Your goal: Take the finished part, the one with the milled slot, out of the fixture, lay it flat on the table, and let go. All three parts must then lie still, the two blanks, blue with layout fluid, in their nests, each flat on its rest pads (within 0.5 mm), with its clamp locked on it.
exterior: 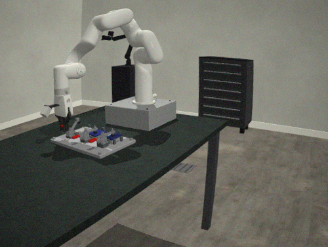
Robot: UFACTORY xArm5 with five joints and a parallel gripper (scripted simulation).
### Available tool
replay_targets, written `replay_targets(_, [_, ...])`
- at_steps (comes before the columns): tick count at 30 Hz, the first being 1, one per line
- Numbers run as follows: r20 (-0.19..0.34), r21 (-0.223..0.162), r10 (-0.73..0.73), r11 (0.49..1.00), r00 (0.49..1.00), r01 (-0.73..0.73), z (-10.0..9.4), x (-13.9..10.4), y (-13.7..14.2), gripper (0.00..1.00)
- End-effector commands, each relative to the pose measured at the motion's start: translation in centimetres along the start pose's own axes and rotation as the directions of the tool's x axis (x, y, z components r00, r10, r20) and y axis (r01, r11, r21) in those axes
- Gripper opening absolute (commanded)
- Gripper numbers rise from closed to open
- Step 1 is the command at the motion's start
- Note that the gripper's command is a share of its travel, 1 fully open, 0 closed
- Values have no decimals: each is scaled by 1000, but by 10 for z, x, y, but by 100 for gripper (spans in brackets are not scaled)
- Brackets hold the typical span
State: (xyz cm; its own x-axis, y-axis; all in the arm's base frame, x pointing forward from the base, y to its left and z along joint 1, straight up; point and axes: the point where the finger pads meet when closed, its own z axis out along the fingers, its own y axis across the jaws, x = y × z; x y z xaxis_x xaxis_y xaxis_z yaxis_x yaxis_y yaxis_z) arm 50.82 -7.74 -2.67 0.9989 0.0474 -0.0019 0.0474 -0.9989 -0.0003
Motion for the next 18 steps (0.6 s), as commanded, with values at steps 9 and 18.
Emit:
replay_targets(9, [-2,0,0,1000,1000,0,-5,-7,0,0])
replay_targets(18, [-2,0,0,1000,1000,0,-6,-12,0,0])
